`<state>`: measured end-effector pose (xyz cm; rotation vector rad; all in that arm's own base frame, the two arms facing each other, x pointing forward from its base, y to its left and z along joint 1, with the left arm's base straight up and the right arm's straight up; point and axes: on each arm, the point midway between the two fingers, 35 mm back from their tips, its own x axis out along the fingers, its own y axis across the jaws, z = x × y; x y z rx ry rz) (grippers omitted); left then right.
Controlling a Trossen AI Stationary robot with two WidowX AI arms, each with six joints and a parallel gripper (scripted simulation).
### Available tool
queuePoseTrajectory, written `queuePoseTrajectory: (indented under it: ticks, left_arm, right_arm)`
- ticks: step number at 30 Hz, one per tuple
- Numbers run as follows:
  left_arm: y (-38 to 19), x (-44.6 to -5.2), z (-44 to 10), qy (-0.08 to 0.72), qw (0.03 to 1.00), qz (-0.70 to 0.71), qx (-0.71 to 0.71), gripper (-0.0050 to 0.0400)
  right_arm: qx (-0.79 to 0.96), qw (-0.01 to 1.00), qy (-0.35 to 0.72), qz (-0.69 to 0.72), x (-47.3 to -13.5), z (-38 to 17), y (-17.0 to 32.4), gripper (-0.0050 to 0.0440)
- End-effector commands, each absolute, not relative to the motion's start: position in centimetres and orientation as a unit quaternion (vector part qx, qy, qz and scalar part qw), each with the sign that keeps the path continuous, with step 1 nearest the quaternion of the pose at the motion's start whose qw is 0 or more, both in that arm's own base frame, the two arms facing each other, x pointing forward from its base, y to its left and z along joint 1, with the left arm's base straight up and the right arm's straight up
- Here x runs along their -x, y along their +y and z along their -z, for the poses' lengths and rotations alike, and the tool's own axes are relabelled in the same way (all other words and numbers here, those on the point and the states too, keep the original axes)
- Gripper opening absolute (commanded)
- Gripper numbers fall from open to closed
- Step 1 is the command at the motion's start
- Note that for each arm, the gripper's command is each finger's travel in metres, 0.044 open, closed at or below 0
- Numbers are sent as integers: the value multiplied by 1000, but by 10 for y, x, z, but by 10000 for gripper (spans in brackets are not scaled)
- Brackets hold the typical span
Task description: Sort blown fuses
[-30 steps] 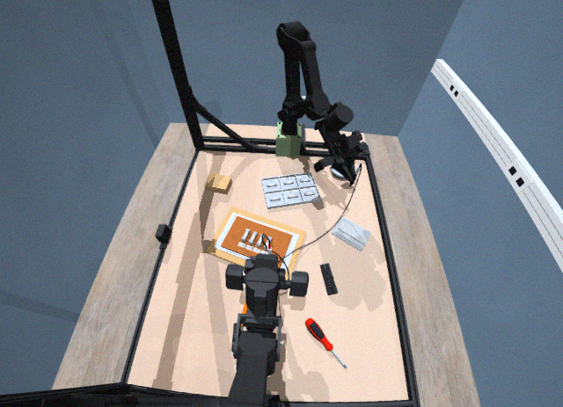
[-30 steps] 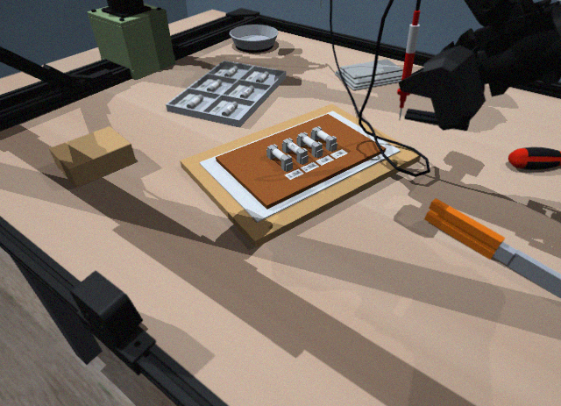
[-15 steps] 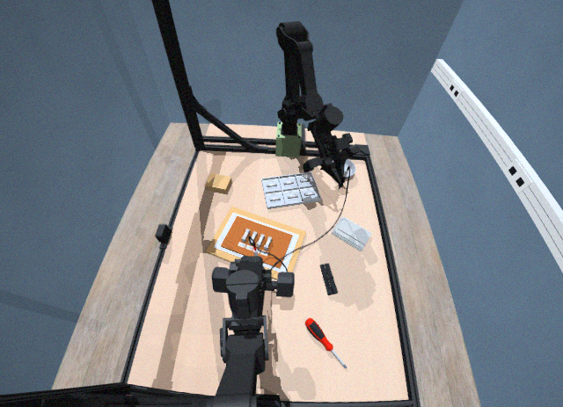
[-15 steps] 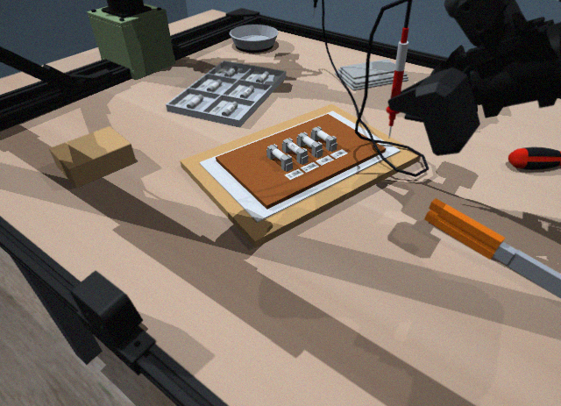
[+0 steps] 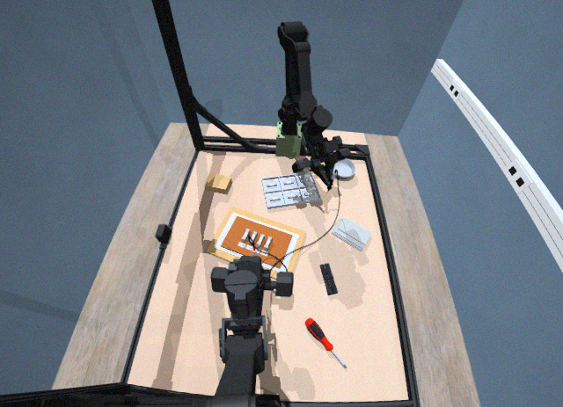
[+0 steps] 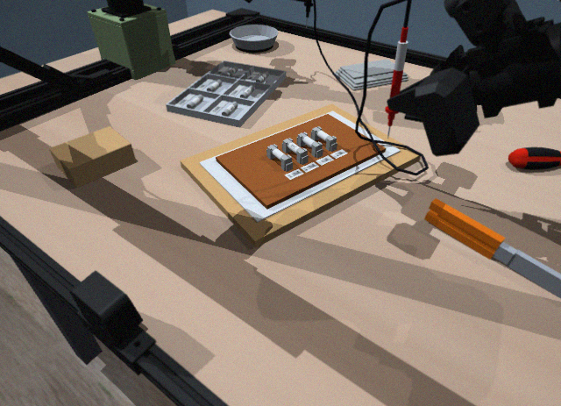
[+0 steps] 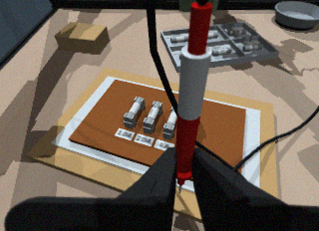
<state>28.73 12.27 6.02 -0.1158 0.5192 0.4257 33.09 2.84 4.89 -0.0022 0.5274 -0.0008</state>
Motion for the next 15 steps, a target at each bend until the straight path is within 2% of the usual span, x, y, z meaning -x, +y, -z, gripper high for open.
queuePoseTrajectory:
  ticks: [1, 15]
  left_arm:
    - [114, -290, -62, 249, 946, -199, 54, -50]
    - [83, -297, -54, 256, 951, -165, 45, -50]
  right_arm:
    - [-1, 968, 250, 0, -334, -55, 30, -50]
    - [-1, 968, 250, 0, -334, -55, 30, -50]
